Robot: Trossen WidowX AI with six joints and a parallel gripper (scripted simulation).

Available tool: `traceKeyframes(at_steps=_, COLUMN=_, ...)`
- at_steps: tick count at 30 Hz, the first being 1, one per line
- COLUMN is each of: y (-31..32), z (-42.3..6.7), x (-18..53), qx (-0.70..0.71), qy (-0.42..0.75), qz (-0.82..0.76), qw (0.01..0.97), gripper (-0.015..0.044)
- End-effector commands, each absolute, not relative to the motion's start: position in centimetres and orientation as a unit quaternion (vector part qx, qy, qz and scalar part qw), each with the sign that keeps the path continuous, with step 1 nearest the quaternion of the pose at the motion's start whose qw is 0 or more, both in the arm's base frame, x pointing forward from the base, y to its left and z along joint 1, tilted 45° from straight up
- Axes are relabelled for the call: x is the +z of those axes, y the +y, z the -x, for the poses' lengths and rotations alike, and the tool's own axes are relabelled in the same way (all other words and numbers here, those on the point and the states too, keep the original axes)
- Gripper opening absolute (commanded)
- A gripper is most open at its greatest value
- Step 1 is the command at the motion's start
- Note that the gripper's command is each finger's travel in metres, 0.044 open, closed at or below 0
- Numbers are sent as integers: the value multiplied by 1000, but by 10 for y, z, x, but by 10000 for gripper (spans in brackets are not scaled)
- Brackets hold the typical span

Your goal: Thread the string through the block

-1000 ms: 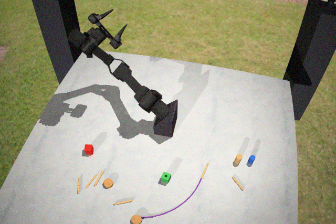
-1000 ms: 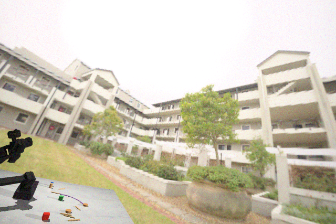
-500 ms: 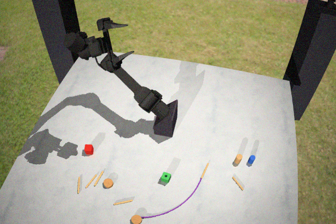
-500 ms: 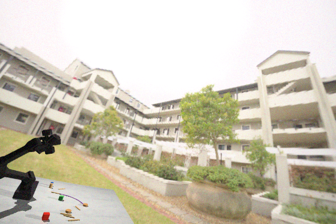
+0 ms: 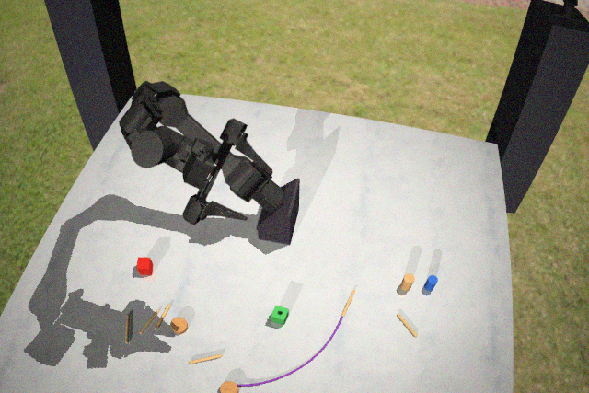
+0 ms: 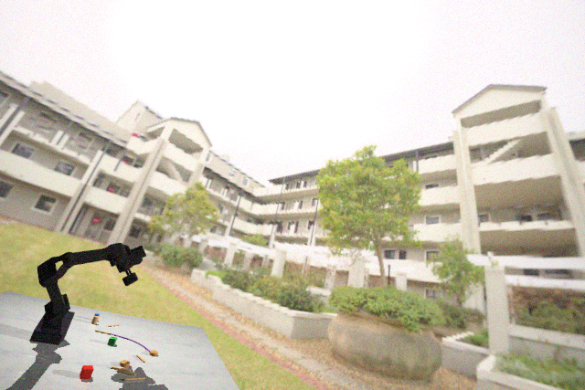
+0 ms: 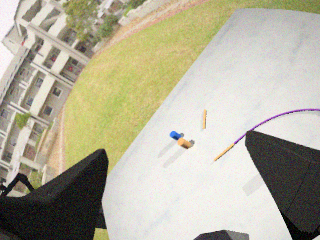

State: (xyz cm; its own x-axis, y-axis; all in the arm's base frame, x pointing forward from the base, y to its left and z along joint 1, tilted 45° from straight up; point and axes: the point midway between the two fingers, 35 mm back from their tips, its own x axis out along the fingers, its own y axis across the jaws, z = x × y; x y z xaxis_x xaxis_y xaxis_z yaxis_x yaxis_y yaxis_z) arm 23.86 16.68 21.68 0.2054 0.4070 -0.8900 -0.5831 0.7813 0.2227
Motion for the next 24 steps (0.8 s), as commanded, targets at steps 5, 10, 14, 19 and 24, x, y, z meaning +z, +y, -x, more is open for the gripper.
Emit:
traceKeyframes(at_steps=5, y=125, z=-287, x=115, qx=282, qy=603, qz=320, qw=674, gripper=440)
traceKeyframes(at_steps=10, y=85, z=-300, x=48, qx=283, qy=641, qz=476, qw=531, gripper=440)
traceKeyframes(at_steps=14, y=50, z=-300, x=1, qx=303, qy=658, qz=576, qw=379, gripper=440)
traceKeyframes(at_steps=19, y=20, z=-294, x=-33, qx=329, qy=659, qz=637, qw=229, gripper=440)
traceKeyframes(at_steps=24, y=20, z=-294, x=-33, qx=329, qy=659, qz=637, qw=229, gripper=440)
